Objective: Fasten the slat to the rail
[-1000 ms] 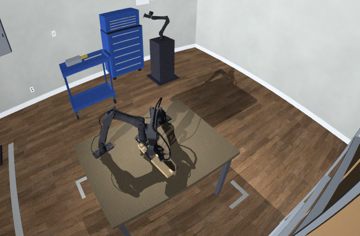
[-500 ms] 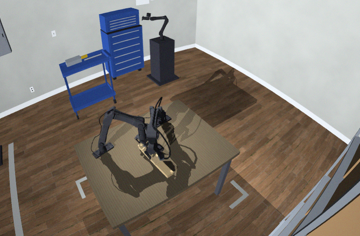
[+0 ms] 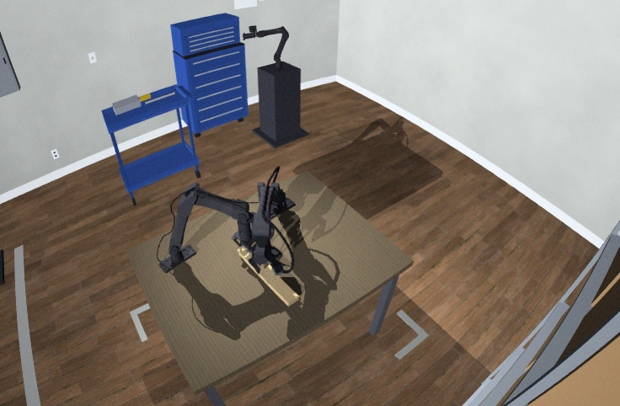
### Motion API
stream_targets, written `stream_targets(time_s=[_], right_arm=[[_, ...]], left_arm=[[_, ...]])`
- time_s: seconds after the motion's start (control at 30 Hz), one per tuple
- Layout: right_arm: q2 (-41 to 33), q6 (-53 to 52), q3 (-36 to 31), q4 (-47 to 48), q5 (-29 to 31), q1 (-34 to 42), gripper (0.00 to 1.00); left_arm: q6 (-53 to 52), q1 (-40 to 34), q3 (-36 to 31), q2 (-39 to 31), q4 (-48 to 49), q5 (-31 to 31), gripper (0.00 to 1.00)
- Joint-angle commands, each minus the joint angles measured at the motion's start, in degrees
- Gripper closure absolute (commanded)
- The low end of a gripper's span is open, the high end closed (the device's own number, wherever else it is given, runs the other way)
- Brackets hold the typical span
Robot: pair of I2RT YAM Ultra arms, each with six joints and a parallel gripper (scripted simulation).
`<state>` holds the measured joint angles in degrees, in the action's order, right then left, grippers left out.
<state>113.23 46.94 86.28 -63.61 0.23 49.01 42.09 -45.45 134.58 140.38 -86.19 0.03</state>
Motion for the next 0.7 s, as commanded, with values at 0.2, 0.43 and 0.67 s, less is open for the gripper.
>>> stream_targets(time_s=[0.2, 0.43, 0.67], right_arm=[[-0.41, -0.01, 0.26, 0.1, 0.0, -0.01, 0.0], [-0.41, -0.01, 0.26, 0.1, 0.0, -0.01, 0.0], [-0.41, -0.01, 0.26, 0.1, 0.0, -0.01, 0.0]], left_arm=[[-0.09, 0.02, 1.79, -2.38, -0.91, -0.1, 0.0], [-0.45, 0.37, 1.11, -2.52, -0.05, -0.08, 0.0], [-4.53, 4.86, -5.65, -9.97, 7.87, 0.53, 0.0]])
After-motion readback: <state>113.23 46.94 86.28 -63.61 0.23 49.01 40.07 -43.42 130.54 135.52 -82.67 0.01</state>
